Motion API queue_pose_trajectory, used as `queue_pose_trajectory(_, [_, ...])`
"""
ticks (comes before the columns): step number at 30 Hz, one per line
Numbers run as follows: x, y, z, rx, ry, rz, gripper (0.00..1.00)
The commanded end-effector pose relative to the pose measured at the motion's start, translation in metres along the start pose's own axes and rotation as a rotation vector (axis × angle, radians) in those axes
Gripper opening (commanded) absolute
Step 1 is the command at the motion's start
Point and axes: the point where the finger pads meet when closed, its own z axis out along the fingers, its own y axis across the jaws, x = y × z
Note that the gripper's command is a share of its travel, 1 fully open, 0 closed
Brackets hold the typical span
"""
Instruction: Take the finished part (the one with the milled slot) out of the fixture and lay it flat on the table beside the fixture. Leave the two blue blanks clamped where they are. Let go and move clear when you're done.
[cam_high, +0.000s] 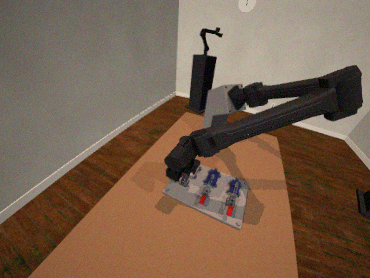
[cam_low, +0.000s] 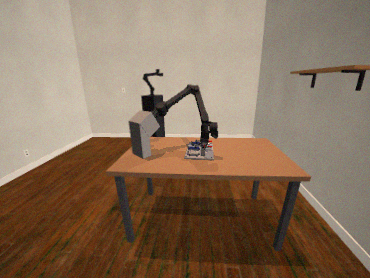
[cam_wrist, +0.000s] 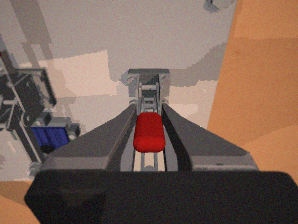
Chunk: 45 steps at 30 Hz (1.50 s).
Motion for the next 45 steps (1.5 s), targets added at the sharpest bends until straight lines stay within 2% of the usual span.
queue_pose_trajectory(1, [0.051,-0.001,-0.018,-0.022,0.054,0.146,0.0])
queue_pose_trajectory(16, [0.051,-0.001,-0.018,-0.022,0.054,0.146,0.0])
queue_pose_trajectory(17, [0.051,-0.001,-0.018,-0.022,0.054,0.146,0.45])
queue_pose_trajectory(22, [0.06,-0.01,-0.012,-0.02,0.072,0.165,0.45])
queue_pose_trajectory(24, [0.042,-0.002,-0.018,-0.019,0.046,0.127,0.45])
queue_pose_trajectory(29, [0.038,-0.002,-0.019,-0.018,0.033,0.111,0.45])
queue_pose_trajectory(34, [0.054,-0.007,-0.015,-0.019,0.057,0.145,0.45])
queue_pose_trajectory(35, [0.04,-0.009,-0.014,-0.013,0.038,0.116,0.45])
queue_pose_trajectory(36, [0.037,-0.011,-0.013,-0.01,0.035,0.11,0.45])
queue_pose_trajectory(42, [0.038,-0.007,-0.015,-0.012,0.035,0.111,0.45])
queue_pose_trajectory(43, [0.03,-0.009,-0.015,-0.007,0.024,0.093,0.45])
queue_pose_trajectory(45, [0.03,-0.008,-0.015,-0.009,0.024,0.093,0.45])
